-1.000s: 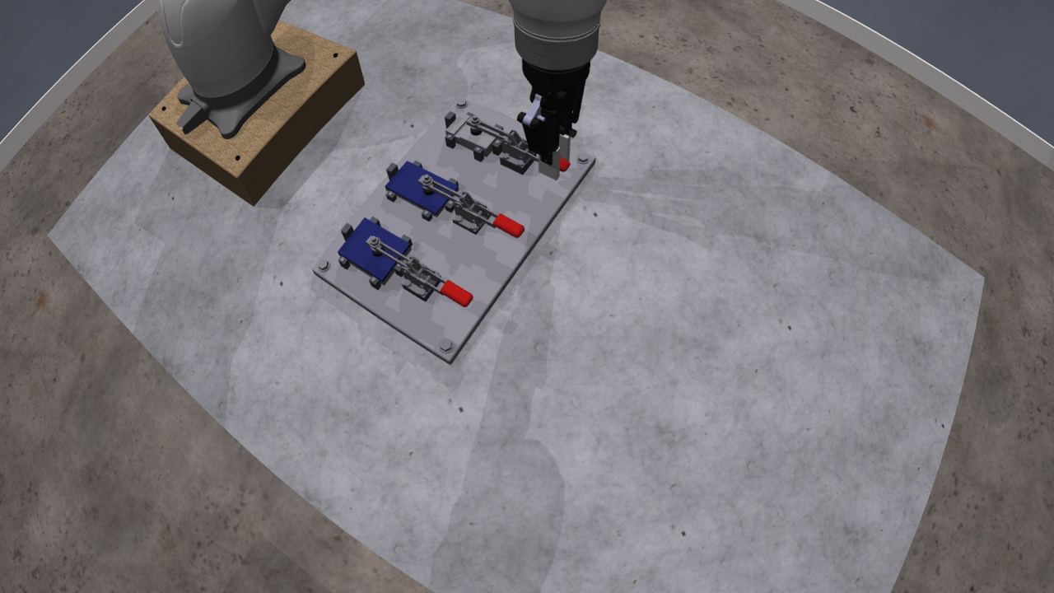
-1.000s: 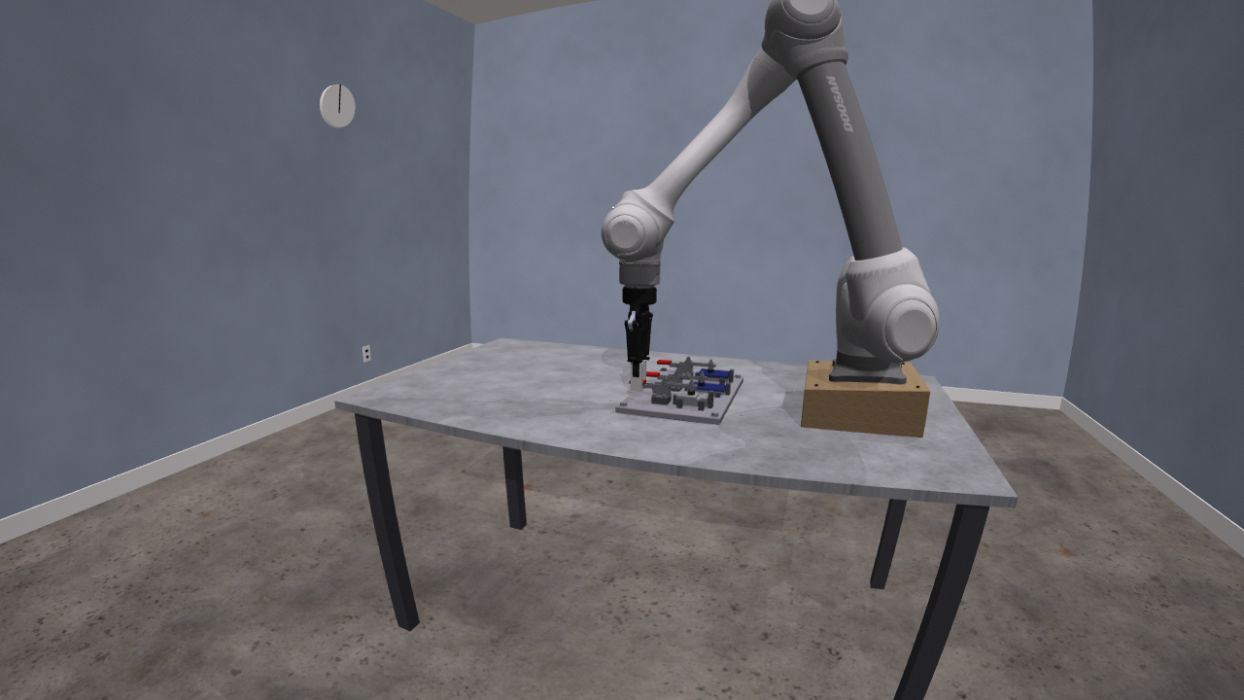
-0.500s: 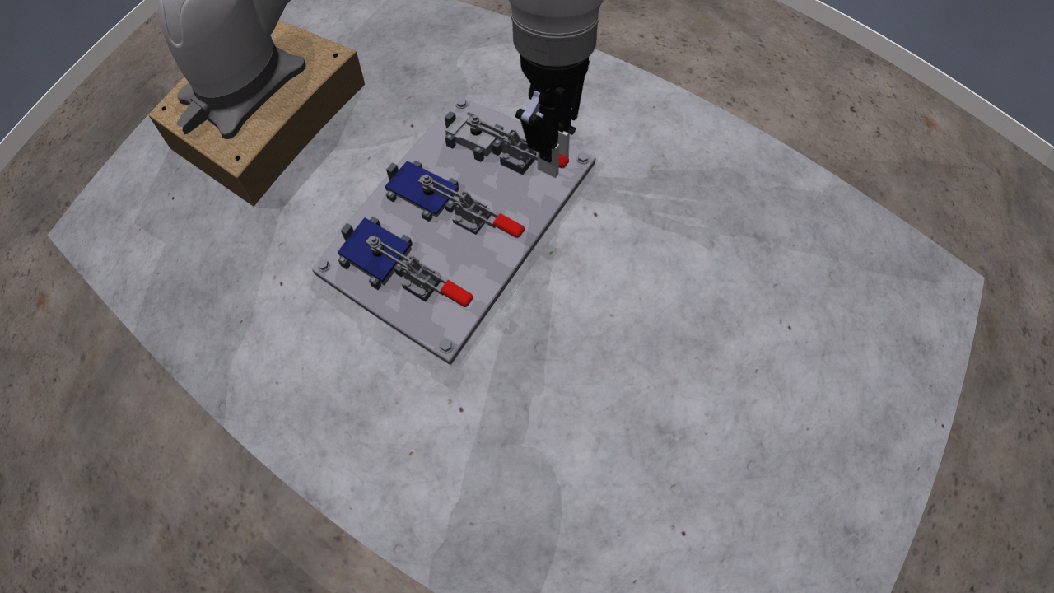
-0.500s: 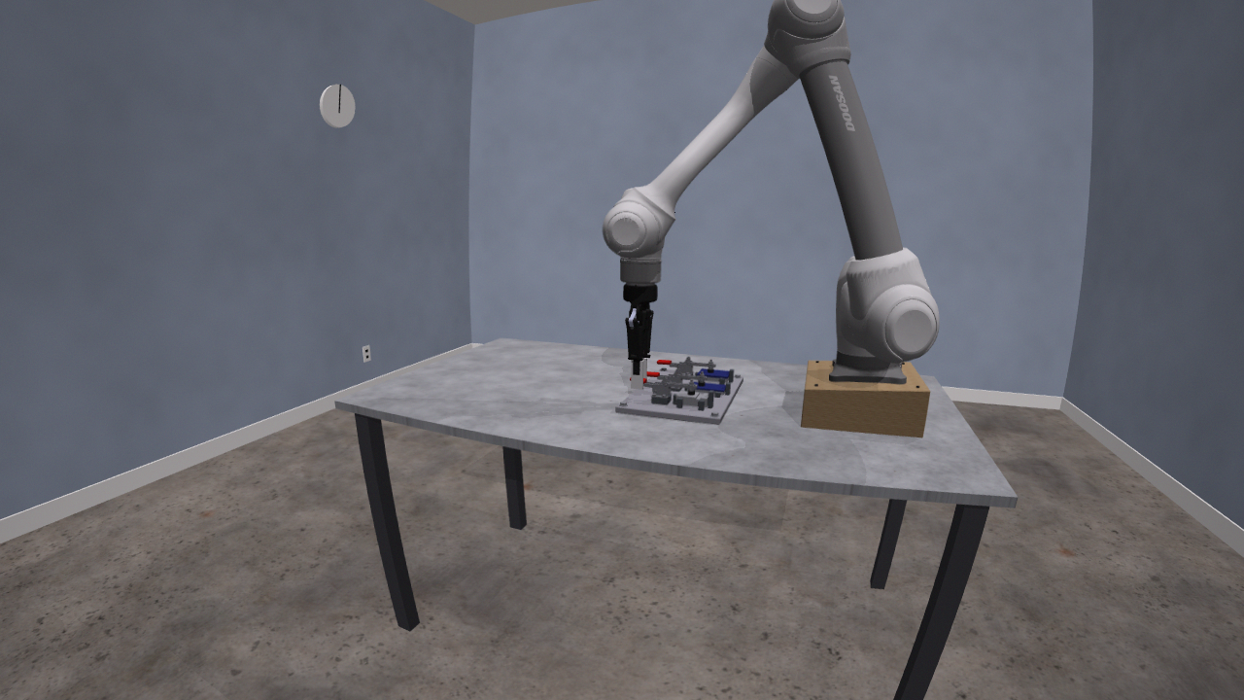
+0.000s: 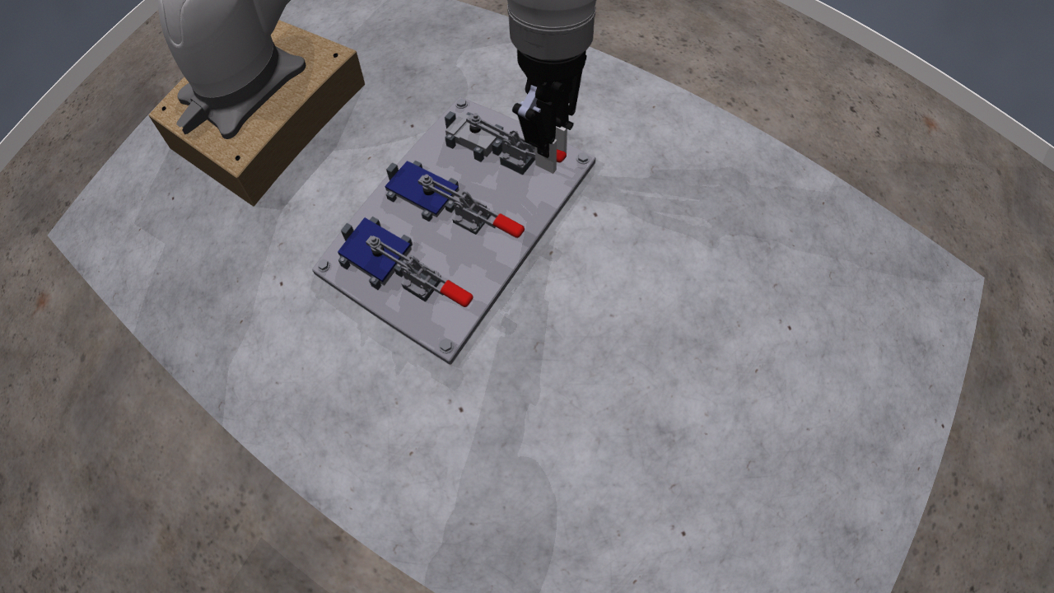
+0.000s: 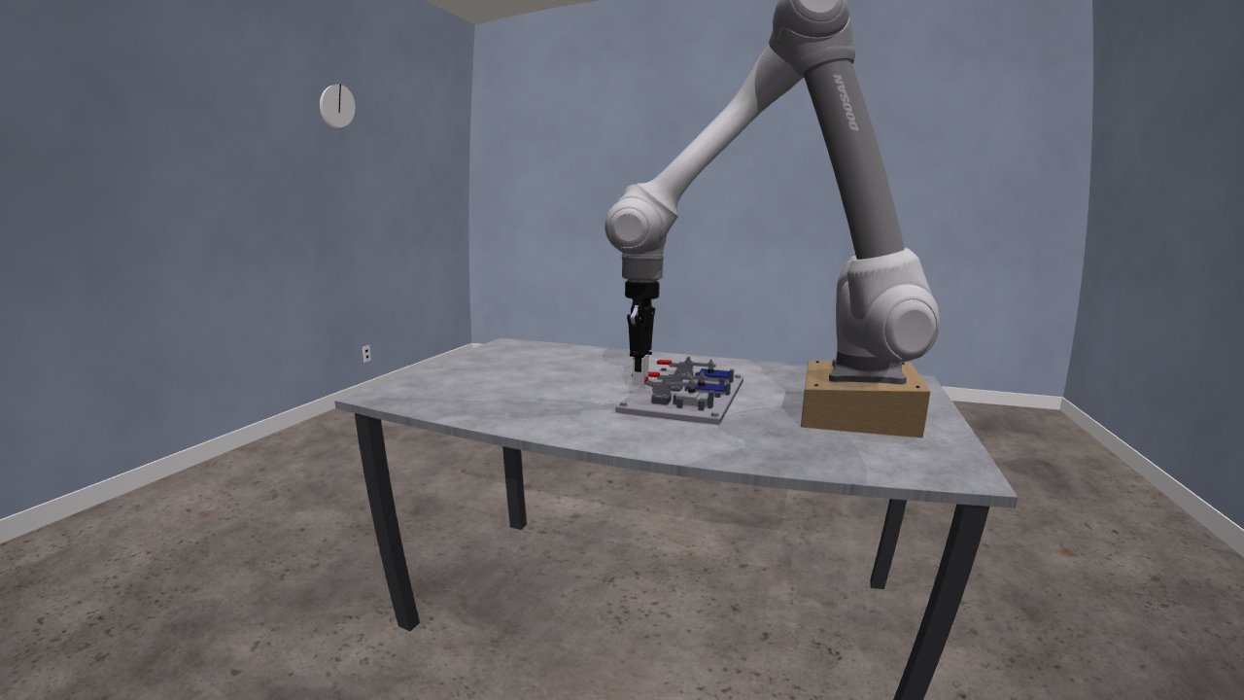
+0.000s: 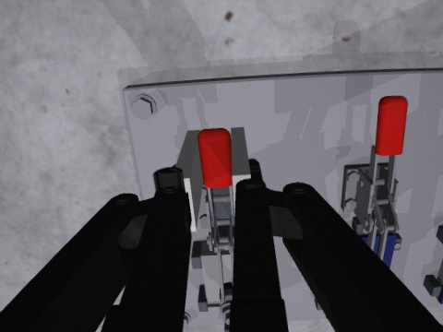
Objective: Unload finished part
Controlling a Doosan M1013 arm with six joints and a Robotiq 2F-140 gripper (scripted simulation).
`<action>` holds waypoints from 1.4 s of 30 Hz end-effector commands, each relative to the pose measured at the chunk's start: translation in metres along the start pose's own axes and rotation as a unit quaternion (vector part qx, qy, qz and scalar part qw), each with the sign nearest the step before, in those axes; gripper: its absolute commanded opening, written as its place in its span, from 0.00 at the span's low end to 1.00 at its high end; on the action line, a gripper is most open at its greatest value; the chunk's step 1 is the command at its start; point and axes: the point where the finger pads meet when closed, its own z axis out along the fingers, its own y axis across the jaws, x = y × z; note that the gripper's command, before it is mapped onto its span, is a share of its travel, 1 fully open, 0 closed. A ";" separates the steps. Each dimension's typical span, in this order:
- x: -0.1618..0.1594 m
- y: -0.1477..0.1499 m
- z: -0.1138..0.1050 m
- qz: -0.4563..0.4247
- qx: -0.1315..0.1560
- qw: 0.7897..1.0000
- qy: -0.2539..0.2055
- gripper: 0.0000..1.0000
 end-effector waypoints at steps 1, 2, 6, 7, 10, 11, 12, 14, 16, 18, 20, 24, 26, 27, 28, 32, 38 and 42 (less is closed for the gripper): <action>-0.005 0.003 -0.003 0.000 -0.003 1.000 -0.003 0.11; -0.005 0.003 -0.003 0.000 -0.003 1.000 -0.003 0.11; -0.008 0.003 -0.006 0.000 -0.003 1.000 -0.003 0.11; -0.008 0.003 -0.006 0.000 -0.003 1.000 -0.003 0.11; -0.010 0.003 -0.007 0.000 -0.003 1.000 -0.003 0.11; -0.010 0.003 -0.007 0.000 -0.003 1.000 -0.003 0.11; -0.010 0.003 -0.008 0.000 -0.003 1.000 -0.003 0.11; -0.012 0.003 -0.009 0.000 -0.003 1.000 -0.003 0.11; -0.013 0.003 -0.010 0.000 -0.003 1.000 -0.003 0.11; -0.014 0.003 -0.011 0.000 -0.003 1.000 -0.003 0.11; -0.016 0.003 -0.012 0.000 -0.003 1.000 -0.003 0.11; -0.019 0.003 -0.013 0.000 -0.003 1.000 -0.003 0.11; -0.020 0.003 -0.014 0.000 -0.003 1.000 -0.003 0.11; -0.020 0.003 -0.014 0.000 -0.003 1.000 -0.003 0.11; -0.020 0.003 -0.014 0.000 -0.003 1.000 -0.003 0.11; -0.024 0.003 -0.016 0.000 -0.003 1.000 -0.003 0.11; -0.028 0.003 -0.017 0.000 -0.003 1.000 -0.003 0.11; -0.031 0.003 -0.018 0.000 -0.003 1.000 -0.003 0.11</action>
